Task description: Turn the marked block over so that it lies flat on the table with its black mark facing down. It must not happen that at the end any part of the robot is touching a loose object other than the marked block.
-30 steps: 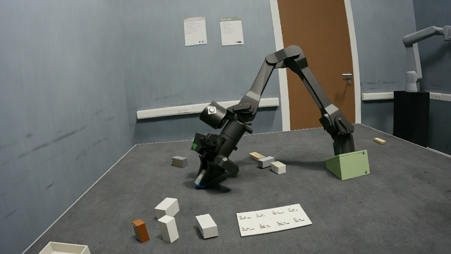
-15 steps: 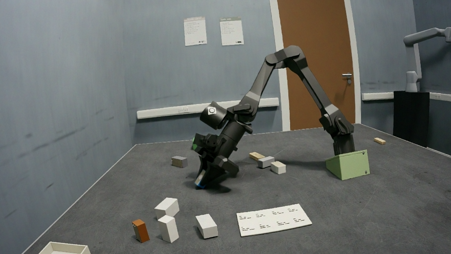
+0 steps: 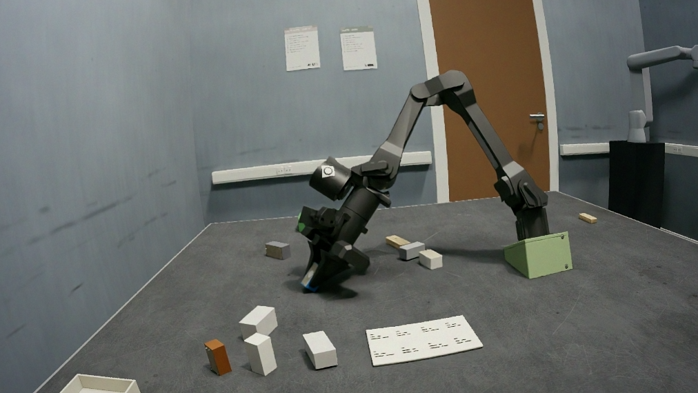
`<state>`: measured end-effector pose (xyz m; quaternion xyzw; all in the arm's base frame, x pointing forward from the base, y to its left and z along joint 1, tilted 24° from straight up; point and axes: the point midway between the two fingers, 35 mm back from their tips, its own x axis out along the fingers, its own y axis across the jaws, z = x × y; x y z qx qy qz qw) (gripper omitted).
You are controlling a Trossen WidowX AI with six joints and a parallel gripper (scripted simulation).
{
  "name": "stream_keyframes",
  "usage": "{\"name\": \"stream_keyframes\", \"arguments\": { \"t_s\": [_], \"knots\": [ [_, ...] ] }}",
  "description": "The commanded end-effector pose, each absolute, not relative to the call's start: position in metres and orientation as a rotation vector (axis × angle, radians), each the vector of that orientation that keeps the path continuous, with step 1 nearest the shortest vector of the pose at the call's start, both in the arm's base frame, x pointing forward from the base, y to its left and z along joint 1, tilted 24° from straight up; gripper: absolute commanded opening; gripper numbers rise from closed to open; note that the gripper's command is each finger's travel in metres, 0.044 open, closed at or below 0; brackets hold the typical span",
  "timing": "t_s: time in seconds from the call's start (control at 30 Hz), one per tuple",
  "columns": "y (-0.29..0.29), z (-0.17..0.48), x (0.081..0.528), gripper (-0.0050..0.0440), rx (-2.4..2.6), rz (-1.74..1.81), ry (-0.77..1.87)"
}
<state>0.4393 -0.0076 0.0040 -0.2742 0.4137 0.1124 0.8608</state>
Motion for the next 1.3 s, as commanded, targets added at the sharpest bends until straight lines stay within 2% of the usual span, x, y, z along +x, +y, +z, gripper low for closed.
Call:
{"name": "stream_keyframes", "arguments": {
  "t_s": [0.0,0.7,0.73,1.27],
  "knots": [
    [-0.0085,0.0037,0.439,-0.005,-0.576,0.237,0.867],
    [-0.0085,0.0037,0.439,-0.005,-0.576,0.237,0.867],
    [-0.0085,0.0037,0.439,0.0116,-0.576,0.237,0.867],
    [-0.0085,0.0037,0.439,0.0125,-0.576,0.237,0.867]
  ]
}}
